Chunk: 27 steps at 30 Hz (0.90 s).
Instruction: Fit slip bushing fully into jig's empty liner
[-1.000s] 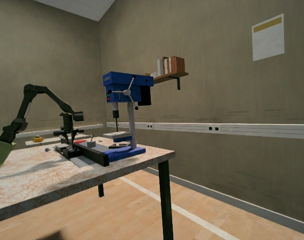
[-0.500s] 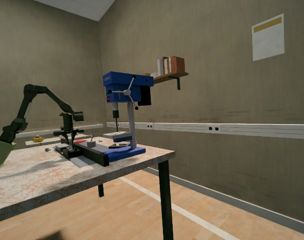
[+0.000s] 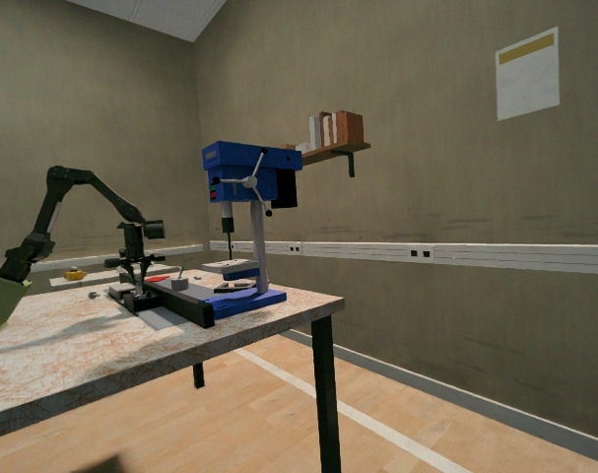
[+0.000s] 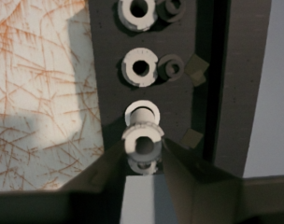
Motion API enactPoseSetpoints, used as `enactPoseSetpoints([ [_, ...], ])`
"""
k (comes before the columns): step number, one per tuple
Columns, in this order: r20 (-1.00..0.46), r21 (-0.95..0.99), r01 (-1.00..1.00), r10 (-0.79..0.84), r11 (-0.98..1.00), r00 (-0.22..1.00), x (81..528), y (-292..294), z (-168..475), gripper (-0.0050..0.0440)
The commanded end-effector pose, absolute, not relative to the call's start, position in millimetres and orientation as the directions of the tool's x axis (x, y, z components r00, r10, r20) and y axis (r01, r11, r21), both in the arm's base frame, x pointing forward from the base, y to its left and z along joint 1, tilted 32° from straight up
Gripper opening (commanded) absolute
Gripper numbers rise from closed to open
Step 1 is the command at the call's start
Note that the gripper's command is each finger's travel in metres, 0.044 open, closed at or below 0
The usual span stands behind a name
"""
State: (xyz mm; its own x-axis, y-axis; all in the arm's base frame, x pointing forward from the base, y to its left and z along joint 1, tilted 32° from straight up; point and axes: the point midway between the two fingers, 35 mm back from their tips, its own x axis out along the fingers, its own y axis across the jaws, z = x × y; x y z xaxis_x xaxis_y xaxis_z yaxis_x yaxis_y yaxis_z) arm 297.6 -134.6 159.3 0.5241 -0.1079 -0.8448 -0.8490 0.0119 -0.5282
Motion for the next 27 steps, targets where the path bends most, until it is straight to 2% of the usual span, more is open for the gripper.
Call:
enactPoseSetpoints([
  [1,-0.833,-0.545,-0.838,-0.117,0.007,0.540,298.1,-135.0,167.6,-0.0050],
  [27,-0.833,-0.545,-0.839,-0.117,0.007,0.540,298.2,-135.1,166.6,-0.0050],
])
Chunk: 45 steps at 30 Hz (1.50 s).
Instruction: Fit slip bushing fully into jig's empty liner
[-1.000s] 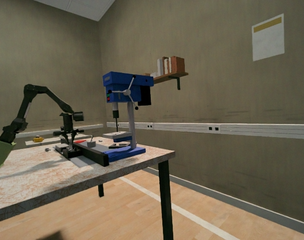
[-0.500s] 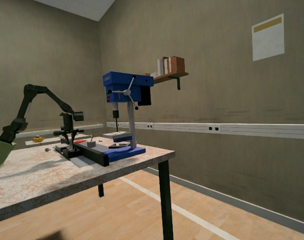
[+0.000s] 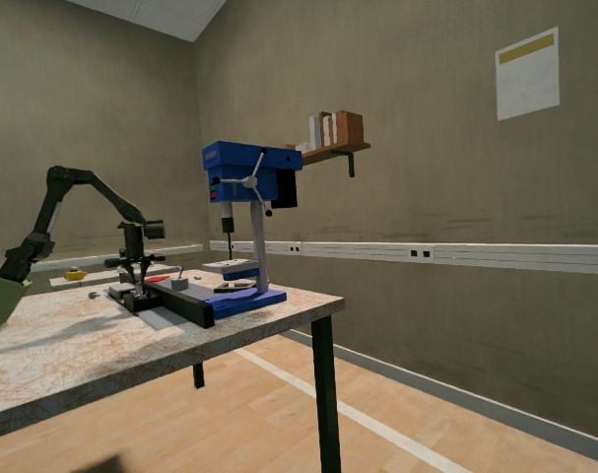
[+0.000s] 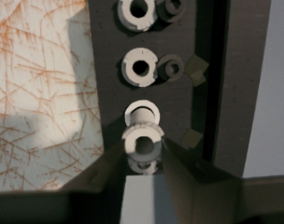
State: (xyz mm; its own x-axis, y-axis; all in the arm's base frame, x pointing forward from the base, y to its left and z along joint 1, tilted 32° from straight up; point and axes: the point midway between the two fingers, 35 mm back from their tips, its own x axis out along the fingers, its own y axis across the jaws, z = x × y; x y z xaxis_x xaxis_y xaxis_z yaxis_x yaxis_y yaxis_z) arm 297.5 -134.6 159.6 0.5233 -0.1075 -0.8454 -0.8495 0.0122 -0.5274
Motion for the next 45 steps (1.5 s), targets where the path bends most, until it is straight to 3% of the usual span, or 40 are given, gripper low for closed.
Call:
enactPoseSetpoints([
  [1,-0.833,-0.545,-0.839,-0.117,0.007,0.540,298.2,-135.1,166.6,-0.0050],
  [45,-0.842,-0.533,-0.846,-0.112,0.012,0.528,302.4,-135.0,153.8,-0.0050],
])
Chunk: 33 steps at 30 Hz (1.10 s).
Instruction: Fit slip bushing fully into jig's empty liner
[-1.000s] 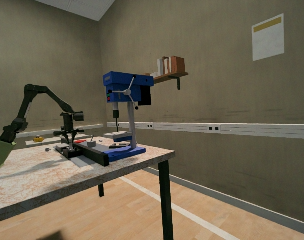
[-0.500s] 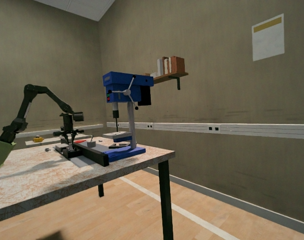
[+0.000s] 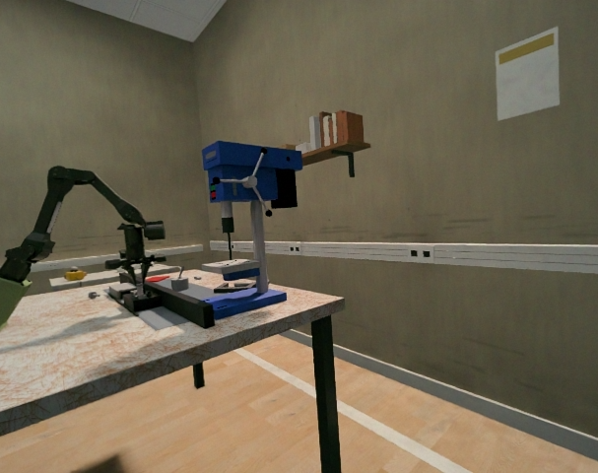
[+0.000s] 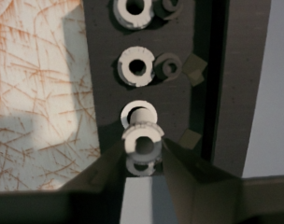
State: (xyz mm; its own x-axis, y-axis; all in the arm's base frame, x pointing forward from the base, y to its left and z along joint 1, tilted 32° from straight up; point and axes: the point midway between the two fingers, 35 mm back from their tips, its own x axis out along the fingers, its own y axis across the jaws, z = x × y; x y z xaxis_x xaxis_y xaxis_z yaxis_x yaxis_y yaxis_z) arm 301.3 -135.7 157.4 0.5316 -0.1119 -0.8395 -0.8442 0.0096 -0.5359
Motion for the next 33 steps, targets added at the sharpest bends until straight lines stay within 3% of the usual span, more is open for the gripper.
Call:
enactPoseSetpoints([
  [1,-0.844,-0.529,-0.848,-0.110,0.013,0.525,302.2,-134.8,152.2,-0.0050],
  [33,-0.844,-0.529,-0.848,-0.109,0.013,0.525,301.3,-135.9,151.8,-0.0050],
])
